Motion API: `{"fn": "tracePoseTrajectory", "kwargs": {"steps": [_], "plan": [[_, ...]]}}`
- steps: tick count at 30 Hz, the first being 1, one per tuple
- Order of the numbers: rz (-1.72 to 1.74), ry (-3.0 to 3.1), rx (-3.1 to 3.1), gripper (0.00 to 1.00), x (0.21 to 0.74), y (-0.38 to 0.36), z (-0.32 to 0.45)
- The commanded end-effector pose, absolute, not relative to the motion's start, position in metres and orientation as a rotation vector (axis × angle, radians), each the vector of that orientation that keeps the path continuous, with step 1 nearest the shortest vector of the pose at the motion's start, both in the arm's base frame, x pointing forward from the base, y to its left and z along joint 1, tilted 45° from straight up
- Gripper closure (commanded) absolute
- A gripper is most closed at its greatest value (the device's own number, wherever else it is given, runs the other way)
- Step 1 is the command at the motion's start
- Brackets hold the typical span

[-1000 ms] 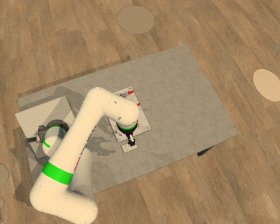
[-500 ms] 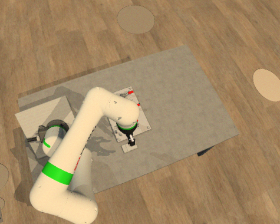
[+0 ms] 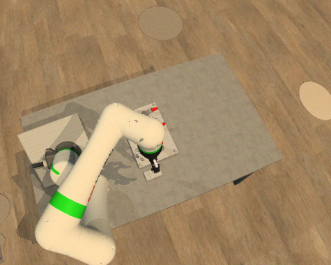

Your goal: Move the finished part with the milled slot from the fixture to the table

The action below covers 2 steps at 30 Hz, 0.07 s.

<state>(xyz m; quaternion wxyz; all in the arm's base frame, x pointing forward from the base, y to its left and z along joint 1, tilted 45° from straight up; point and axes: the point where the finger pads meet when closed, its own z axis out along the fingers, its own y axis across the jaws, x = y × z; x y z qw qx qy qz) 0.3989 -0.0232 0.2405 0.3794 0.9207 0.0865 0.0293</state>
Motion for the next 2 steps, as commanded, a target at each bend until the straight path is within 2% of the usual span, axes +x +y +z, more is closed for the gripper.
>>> {"fn": "tracePoseTrajectory", "kwargs": {"steps": [1, 2], "plan": [[0.075, 0.221, 2.352, 0.53, 0.3989, -0.023, 0.2407], [0.075, 0.221, 2.352, 0.53, 0.3989, -0.023, 0.2407]]}}
